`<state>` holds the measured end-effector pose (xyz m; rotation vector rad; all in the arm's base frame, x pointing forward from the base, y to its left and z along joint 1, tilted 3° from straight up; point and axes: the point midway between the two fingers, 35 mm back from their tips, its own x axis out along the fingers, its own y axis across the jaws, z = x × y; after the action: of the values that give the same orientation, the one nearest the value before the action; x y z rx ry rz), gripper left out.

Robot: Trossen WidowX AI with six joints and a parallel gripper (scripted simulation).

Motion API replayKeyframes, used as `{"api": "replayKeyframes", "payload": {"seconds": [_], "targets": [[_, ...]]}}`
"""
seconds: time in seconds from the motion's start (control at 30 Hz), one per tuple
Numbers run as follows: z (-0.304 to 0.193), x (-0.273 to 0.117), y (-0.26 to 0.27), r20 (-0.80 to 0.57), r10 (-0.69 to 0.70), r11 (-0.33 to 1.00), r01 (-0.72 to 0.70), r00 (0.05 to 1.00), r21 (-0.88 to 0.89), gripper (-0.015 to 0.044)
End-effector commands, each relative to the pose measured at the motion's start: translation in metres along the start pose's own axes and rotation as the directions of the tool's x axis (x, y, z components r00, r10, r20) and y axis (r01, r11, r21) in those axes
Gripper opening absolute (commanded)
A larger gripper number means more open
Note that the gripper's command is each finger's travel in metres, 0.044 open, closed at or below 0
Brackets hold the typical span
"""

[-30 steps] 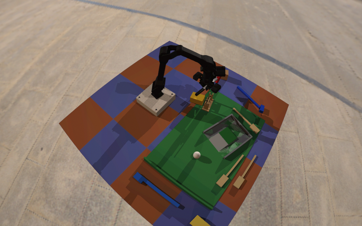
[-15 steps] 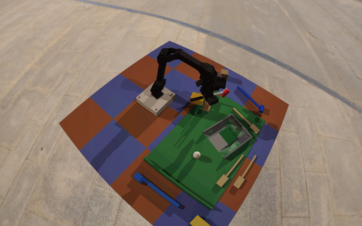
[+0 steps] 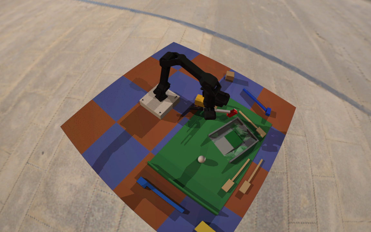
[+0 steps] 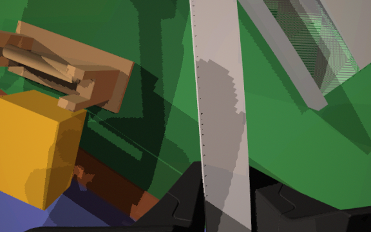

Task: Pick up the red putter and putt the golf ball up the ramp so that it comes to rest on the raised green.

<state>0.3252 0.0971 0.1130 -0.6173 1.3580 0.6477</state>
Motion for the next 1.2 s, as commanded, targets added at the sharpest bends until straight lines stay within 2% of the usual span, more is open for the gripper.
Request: {"api": "replayKeyframes", "payload": {"seconds": [0.0,0.47,0.93,1.07,1.17], "targets": [[-0.012,-0.005,-0.027,-0.004,-0.020,0.991,0.020,1.000,0.133,0.0000],[-0.064,-0.017,-0.096,-0.047,-0.049,0.871,0.066,0.998,0.486,0.0000],[-0.134,-0.030,-0.150,-0.096,-0.059,0.629,0.112,0.994,0.769,0.0000],[-0.155,-0.034,-0.162,-0.109,-0.059,0.546,0.124,0.992,0.829,0.0000],[-0.159,-0.035,-0.164,-0.112,-0.059,0.531,0.126,0.992,0.838,0.0000]]}}
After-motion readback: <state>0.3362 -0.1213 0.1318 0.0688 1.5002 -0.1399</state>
